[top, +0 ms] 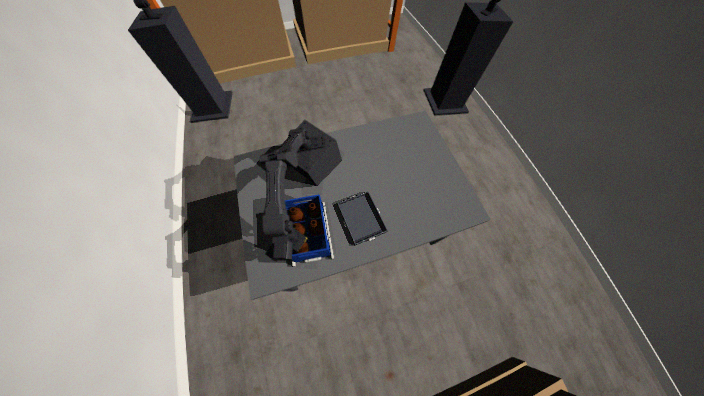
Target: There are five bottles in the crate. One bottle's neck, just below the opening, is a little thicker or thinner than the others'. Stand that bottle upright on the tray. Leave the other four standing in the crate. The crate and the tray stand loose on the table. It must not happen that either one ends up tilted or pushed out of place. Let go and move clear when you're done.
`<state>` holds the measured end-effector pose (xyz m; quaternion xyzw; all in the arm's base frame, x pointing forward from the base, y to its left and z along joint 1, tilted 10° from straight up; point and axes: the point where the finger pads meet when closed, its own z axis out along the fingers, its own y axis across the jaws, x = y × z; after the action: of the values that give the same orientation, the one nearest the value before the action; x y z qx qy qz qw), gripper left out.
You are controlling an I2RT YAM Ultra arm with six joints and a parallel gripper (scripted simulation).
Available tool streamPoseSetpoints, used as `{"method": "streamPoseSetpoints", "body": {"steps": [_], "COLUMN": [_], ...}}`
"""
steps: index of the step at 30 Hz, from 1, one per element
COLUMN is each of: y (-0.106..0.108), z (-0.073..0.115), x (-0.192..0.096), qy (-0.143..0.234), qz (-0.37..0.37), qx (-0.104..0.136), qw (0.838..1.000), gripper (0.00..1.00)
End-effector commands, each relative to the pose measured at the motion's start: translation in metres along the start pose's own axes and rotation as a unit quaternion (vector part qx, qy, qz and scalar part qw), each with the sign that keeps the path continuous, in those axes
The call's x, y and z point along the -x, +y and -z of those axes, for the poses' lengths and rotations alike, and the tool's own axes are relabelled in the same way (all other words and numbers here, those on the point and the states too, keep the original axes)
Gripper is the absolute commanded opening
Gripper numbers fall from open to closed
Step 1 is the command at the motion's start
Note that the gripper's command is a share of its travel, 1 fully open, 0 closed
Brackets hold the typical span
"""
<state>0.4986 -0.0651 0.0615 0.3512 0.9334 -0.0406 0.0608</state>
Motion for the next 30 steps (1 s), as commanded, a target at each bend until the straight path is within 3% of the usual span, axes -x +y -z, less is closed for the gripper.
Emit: {"method": "streamPoseSetpoints", "body": {"steps": [1,12,18,22,30], "y": [0.002,0.001,0.003,0.004,0.002], "z": [0.011,-0.001,-0.019,-0.011,-0.017], "x": [0.009,0.011,0.007,0.012,0.009], "qy": [-0.023,-0.023,-0.013,-0.024,-0.018], "qz": [-0.002,-0.004,0.0,-0.003,-0.003], "qx": [0.016,0.016,0.009,0.017,0.012], "qw": [1.0,1.0,1.0,1.0,1.0], "gripper": [0.61,0.61,0.61,0.61,0.61]}}
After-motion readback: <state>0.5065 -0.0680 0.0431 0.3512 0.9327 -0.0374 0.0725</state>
